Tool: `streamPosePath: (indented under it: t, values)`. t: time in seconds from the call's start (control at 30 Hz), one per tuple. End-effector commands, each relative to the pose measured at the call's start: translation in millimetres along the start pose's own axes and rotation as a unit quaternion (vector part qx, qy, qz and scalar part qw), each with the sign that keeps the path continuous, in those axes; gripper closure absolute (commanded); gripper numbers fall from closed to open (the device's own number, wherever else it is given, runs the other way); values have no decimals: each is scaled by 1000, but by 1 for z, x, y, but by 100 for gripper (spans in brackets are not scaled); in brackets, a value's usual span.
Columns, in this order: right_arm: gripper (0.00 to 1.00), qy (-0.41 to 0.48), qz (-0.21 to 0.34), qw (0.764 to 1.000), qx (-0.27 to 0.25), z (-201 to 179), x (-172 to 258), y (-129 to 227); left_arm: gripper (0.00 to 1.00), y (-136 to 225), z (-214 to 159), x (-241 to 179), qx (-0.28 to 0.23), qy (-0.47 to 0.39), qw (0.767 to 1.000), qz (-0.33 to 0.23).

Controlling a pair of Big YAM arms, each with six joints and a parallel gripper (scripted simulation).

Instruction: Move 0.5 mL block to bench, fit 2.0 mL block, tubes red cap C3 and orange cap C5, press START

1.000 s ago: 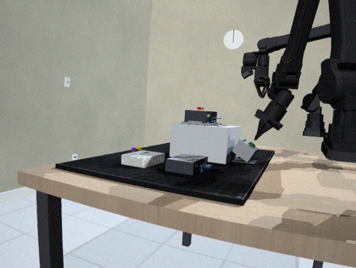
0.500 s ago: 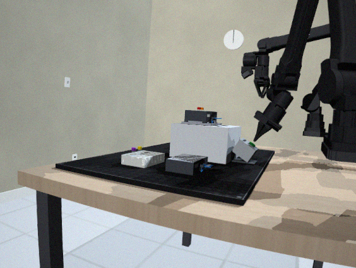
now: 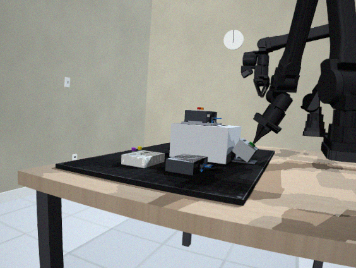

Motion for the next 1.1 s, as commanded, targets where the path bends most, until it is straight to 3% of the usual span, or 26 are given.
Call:
streamPosePath:
  t: [0.0,0.57,1.07]
  values:
    - [0,8,-6,1000,-25,14,-2,20,100,0,9,9,-6,12,1000,1]
    - [0,10,2,1000,2,0,4,-1,100,0,18,12,-18,12,1000,5]
    - [0,8,-5,1000,-22,13,-1,18,100,-3,1,5,0,2,1000,-1]
Point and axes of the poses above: on each arm, the point where the finger pads meet when closed, its own y axis back along the fingers, its own x axis across the jaws, z = x × y, the point moved 6 cm from there along y, back along the fingers, and after that the axes turned 12 degrees about y, right-handed, at the moved point
